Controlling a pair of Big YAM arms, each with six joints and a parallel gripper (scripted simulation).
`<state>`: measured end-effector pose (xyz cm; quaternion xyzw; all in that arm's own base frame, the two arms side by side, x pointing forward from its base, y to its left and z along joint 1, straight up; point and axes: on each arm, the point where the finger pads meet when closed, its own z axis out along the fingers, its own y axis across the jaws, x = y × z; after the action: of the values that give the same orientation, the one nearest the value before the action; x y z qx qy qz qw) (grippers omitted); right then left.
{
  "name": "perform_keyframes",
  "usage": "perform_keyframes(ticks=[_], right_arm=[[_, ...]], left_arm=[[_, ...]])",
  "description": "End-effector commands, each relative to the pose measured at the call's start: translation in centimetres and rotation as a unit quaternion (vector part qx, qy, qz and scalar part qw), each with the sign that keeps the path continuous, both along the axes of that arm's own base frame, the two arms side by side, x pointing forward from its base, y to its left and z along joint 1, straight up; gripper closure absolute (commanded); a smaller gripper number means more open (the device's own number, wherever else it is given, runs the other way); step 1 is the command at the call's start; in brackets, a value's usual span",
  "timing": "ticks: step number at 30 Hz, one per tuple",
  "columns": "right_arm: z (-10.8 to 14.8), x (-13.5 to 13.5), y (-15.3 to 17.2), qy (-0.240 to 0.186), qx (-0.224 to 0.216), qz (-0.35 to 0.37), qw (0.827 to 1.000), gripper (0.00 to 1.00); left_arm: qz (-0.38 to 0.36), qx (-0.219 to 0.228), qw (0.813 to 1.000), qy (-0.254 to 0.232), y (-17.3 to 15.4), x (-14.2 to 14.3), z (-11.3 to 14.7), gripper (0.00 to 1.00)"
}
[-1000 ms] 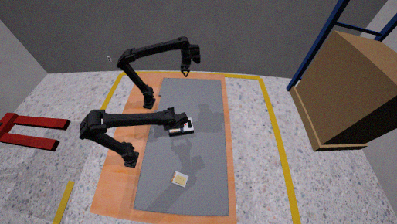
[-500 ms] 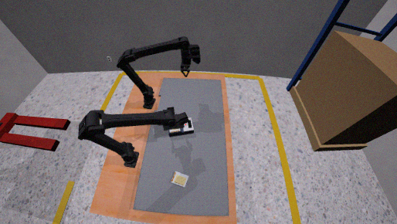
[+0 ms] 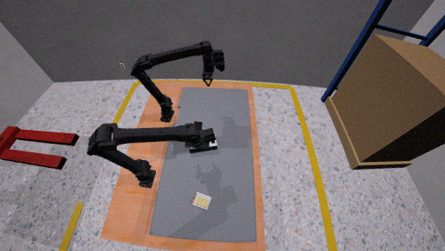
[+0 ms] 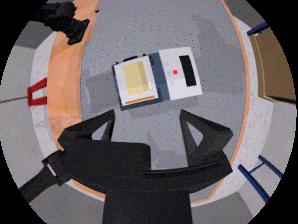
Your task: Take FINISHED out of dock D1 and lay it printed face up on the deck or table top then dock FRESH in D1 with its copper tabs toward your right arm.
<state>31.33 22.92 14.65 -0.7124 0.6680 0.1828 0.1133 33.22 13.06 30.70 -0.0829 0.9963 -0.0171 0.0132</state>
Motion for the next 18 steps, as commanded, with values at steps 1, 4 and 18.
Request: perform_keyframes(ticks=[1, 4, 18], right_arm=[[2.5, 2.3, -0.7, 0.008, -0.011, -0.076, 0.997, 0.02], [2.7, 2.5, -1.1, 0.012, -0.016, -0.092, 0.996, 0.02], [5.2, 5.3, -7.0, 0.048, -0.075, -0.264, 0.96, 0.02]], left_arm=[[-0.006, 0.006, 1.0, -0.021, 0.3, 0.9, 2.2, 0.0], [-0.006, 0.006, 1.0, -0.021, 0.3, 0.9, 2.2, 0.0], [-0.006, 0.006, 1.0, -0.021, 0.3, 0.9, 2.2, 0.0]])
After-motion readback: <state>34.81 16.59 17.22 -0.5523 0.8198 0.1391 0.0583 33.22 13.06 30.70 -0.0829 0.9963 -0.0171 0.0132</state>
